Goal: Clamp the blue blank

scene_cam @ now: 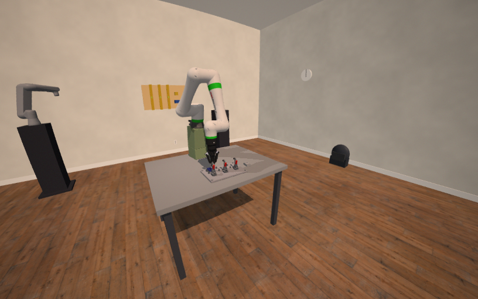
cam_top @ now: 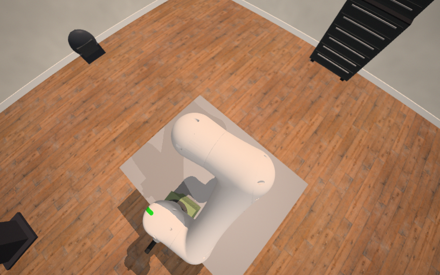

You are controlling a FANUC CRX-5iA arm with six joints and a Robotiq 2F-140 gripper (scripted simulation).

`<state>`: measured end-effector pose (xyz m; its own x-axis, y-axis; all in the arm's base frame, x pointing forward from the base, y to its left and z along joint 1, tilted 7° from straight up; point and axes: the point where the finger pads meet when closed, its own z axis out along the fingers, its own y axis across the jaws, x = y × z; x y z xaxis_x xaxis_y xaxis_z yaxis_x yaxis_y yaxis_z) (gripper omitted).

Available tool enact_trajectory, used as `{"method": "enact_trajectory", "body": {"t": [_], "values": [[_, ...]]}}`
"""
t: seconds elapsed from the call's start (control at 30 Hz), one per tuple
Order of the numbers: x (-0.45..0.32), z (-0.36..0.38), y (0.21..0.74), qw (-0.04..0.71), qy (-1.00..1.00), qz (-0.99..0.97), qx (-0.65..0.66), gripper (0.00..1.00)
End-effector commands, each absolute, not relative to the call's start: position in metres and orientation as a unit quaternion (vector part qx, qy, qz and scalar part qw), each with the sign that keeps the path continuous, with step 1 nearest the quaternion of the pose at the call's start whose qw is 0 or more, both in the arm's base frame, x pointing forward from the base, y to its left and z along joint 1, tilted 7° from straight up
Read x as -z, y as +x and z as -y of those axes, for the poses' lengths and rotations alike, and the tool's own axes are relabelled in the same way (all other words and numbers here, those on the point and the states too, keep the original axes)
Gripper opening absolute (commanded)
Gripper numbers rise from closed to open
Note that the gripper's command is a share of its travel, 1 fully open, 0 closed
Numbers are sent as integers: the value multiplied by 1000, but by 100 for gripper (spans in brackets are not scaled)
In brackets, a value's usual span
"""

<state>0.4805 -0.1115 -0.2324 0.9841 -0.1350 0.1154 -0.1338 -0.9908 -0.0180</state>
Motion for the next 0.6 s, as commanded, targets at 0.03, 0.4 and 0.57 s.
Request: {"method": "enact_trajectory", "body": {"t": [0.03, 0.4, 0.57], "values": [[232, 112, 481, 5, -996, -68, 58, 0], [232, 113, 480, 5, -996, -68, 58, 0], [232, 113, 480, 5, -996, -68, 58, 0]]}}
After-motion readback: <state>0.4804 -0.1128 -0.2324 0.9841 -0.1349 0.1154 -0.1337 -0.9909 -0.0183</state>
